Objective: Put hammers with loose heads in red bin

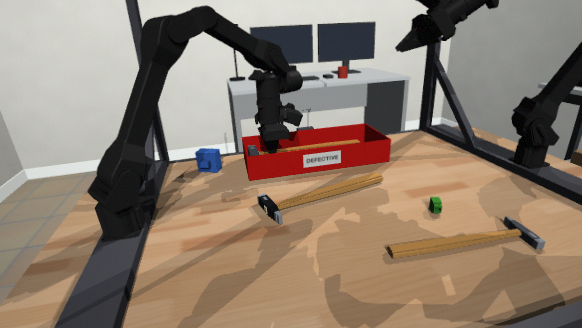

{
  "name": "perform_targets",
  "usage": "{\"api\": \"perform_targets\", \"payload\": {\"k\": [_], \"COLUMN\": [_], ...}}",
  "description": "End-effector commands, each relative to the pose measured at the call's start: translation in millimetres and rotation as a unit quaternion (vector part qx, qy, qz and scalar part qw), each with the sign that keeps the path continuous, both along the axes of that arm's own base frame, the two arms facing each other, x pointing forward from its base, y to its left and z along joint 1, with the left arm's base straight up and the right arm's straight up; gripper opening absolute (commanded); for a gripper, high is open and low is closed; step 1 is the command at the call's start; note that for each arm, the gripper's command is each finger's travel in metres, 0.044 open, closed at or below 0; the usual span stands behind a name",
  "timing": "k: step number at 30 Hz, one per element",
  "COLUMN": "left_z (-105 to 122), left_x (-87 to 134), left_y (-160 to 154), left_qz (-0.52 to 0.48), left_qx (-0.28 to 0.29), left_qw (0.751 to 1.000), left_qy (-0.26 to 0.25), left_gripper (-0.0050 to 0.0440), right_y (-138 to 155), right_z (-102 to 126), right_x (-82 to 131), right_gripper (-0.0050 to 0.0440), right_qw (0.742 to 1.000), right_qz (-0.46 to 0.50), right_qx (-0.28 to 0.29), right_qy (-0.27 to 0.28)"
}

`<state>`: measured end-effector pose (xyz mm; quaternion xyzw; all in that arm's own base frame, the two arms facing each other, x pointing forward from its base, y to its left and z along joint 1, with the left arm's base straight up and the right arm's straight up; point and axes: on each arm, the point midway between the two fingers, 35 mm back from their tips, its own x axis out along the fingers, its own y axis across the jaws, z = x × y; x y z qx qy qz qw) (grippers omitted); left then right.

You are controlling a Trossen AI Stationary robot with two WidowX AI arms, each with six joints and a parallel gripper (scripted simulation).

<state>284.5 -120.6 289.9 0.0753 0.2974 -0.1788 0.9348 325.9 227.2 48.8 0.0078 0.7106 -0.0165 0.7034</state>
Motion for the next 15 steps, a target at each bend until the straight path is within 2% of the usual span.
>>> {"api": "perform_targets", "payload": {"k": [1, 4, 10, 15], "left_z": [-2.2, -5.4, -16.7, -25.5], "left_x": [5.4, 7.6, 12.5, 16.0], "left_y": [-0.5, -1.5, -3.6, -5.0], "left_qz": [-0.001, -0.002, -0.004, -0.006], "left_qx": [-0.001, -0.001, 0.002, 0.003], "left_qw": [1.0, 1.0, 1.0, 1.0], "left_qy": [-0.011, -0.013, -0.012, -0.013], "left_gripper": [0.0268, 0.0268, 0.0268, 0.0268], "right_y": [3.8, 3.8, 1.7, 2.0], "right_z": [13.8, 13.8, -11.4, -18.7], "right_x": [4.8, 4.8, 1.9, 1.9], "right_gripper": [0.006, 0.006, 0.006, 0.006], "right_qw": [1.0, 1.0, 1.0, 1.0], "right_qz": [0.0, 0.0, 0.0, 0.0], "right_qx": [0.012, 0.012, 0.005, 0.006], "right_qy": [-0.019, -0.019, -0.009, -0.011]}}
